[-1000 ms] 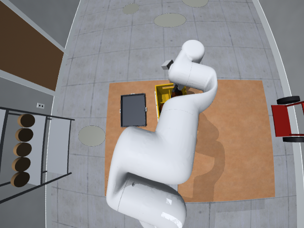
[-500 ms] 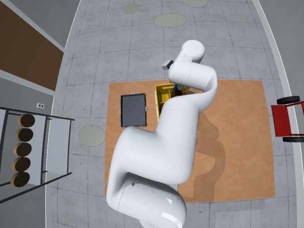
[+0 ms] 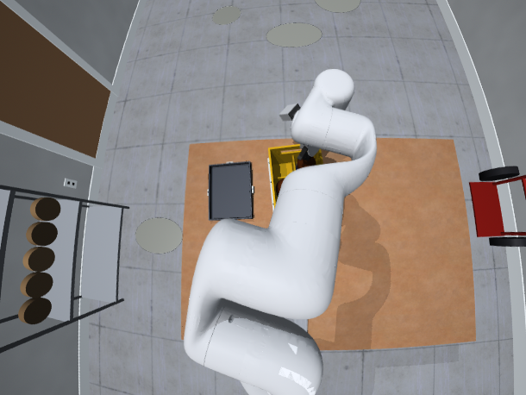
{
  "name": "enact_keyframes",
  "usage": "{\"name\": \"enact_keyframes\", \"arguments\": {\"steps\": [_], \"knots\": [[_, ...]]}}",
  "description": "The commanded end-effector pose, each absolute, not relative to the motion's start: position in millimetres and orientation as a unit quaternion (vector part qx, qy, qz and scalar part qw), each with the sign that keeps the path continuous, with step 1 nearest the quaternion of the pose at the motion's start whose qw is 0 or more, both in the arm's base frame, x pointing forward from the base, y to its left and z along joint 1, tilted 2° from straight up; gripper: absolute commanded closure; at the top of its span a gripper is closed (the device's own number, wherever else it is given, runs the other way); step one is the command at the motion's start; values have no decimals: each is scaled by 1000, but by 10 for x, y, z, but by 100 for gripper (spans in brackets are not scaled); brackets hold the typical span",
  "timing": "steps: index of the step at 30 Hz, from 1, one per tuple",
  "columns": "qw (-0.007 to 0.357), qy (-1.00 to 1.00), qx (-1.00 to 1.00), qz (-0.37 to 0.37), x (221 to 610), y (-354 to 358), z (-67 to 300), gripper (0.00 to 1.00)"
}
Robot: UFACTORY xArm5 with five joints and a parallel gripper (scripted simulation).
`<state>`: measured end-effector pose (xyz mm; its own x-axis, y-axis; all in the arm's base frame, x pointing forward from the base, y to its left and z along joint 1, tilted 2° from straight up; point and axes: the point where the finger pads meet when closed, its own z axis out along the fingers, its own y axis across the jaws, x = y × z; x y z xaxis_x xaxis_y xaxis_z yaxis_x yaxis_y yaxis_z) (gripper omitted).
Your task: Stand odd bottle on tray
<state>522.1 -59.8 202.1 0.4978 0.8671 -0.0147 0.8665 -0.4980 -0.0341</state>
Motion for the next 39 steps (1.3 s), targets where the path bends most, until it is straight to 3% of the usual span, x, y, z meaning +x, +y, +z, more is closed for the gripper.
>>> {"name": "enact_keyframes", "arguments": {"steps": [1, 39], "knots": [[10, -501, -865, 13, 5231, -599, 2036, 35], [10, -501, -865, 13, 5227, -601, 1697, 35]]}}
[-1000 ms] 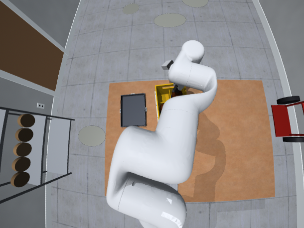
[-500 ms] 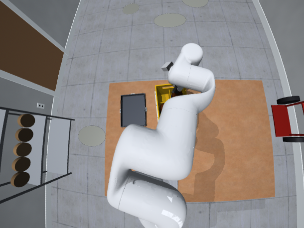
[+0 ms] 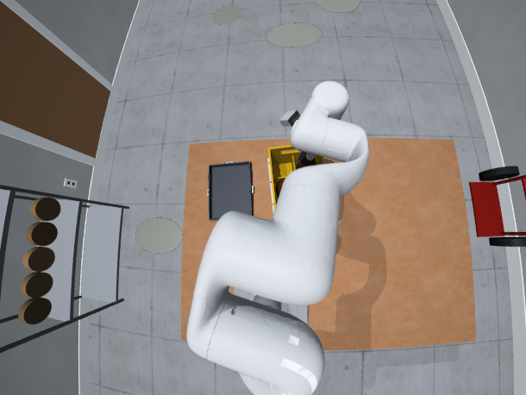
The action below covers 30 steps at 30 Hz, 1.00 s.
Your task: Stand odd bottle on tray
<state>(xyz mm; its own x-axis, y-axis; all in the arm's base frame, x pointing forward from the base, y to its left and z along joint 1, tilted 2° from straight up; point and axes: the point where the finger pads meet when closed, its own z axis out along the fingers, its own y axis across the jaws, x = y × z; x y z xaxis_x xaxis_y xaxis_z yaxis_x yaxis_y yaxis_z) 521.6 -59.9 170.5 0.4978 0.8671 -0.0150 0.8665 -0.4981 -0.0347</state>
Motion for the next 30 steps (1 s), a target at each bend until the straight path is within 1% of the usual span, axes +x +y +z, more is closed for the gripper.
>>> {"name": "enact_keyframes", "arguments": {"steps": [1, 14, 30], "knots": [[10, -501, -865, 13, 5227, -601, 1697, 35], [10, -501, -865, 13, 5226, -603, 1614, 35], [10, -501, -865, 13, 5225, -603, 1606, 35]]}}
